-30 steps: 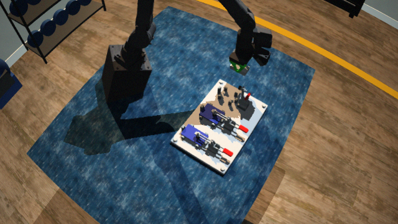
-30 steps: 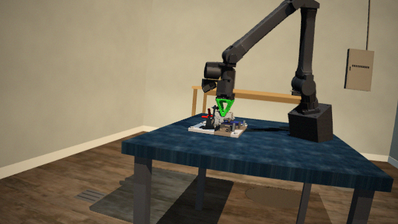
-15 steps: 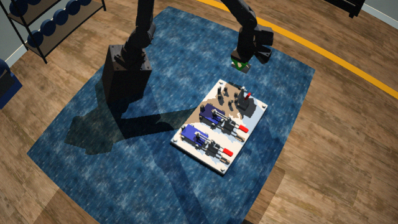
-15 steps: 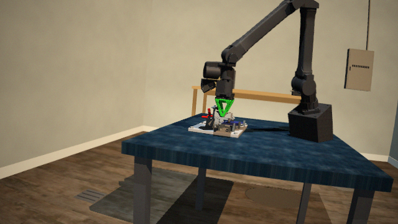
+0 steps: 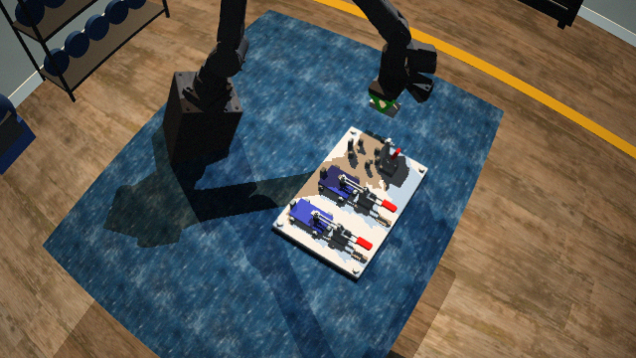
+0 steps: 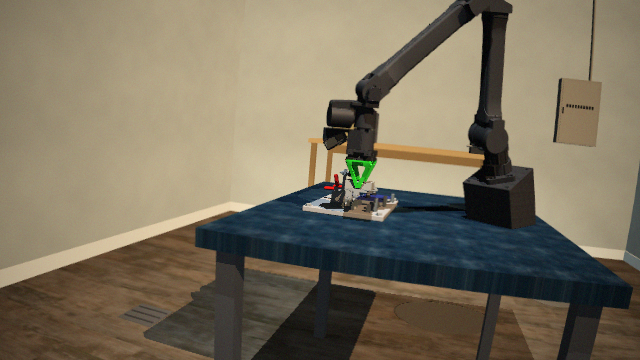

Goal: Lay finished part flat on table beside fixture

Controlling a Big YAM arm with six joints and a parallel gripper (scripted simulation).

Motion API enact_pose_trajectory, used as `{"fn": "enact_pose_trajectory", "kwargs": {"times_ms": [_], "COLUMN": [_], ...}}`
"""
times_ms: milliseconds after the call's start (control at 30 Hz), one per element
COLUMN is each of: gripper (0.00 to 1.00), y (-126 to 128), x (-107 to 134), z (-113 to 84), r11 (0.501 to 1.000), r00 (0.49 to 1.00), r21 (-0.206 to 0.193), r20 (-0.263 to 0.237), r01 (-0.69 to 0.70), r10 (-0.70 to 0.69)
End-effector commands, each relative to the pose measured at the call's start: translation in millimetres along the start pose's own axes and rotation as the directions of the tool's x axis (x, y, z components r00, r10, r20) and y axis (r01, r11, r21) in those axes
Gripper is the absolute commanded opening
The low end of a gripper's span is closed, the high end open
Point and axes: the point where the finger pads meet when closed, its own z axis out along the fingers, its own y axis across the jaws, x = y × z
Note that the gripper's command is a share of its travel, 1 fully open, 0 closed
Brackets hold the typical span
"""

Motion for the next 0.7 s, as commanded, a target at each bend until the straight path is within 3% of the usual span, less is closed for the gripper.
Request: {"fn": "enact_pose_trajectory", "kwargs": {"times_ms": [0,667], "gripper": [0.0,0.0], "y": [20.5,21.5], "x": [-23.4,-24.7], "z": [-15.4,-16.6], "r11": [1.0,1.0], "r00": [0.999,0.999], "r21": [-0.022,-0.022], "r20": [0.039,0.042], "r01": [0.001,-0.002], "r10": [0.0,0.003]}}
